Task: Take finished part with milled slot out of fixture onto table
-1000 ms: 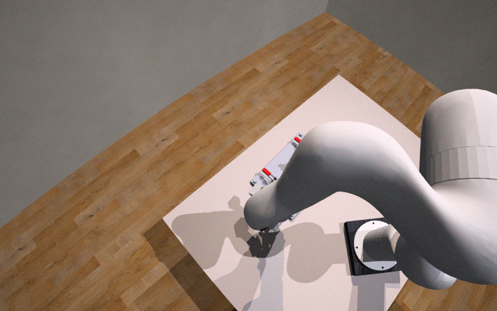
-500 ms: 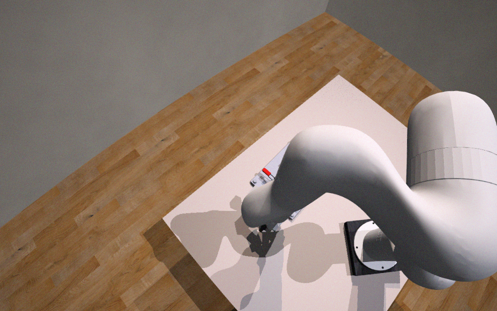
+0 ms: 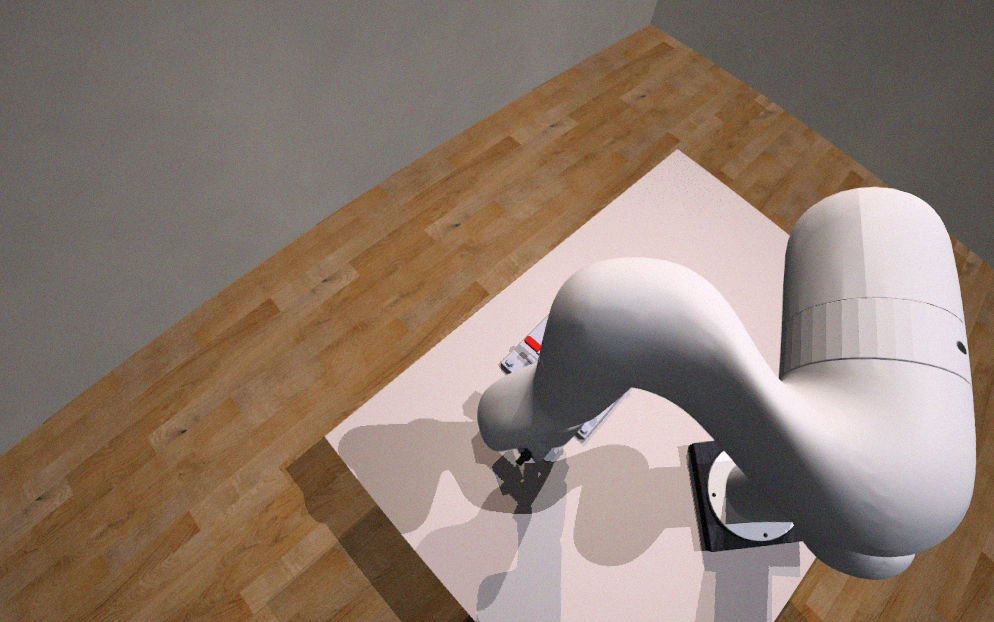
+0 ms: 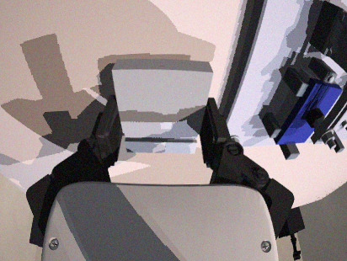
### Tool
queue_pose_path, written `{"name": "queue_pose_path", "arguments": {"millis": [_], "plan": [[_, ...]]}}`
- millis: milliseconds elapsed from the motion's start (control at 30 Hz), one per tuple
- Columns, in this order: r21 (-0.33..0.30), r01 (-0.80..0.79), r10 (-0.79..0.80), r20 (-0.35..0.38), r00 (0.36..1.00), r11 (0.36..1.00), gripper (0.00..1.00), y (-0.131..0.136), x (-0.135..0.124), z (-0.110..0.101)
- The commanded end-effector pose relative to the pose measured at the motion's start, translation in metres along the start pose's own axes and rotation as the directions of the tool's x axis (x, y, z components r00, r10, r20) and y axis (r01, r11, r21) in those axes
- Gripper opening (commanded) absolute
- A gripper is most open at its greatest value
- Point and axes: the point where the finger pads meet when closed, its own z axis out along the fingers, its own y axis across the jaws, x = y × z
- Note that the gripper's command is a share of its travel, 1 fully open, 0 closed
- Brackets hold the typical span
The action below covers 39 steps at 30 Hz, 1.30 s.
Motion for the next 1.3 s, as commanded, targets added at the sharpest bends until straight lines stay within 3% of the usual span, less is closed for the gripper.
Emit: {"name": "queue_pose_path", "arguments": {"millis": [0, 1267], "plan": [[0.048, 0.002, 0.0, -0.038, 0.999, 0.999, 0.0, -0.0004, 0.0007, 0.0041], [0.048, 0.002, 0.0, -0.038, 0.999, 0.999, 0.0, -0.0006, 0.0008, 0.0076]]}}
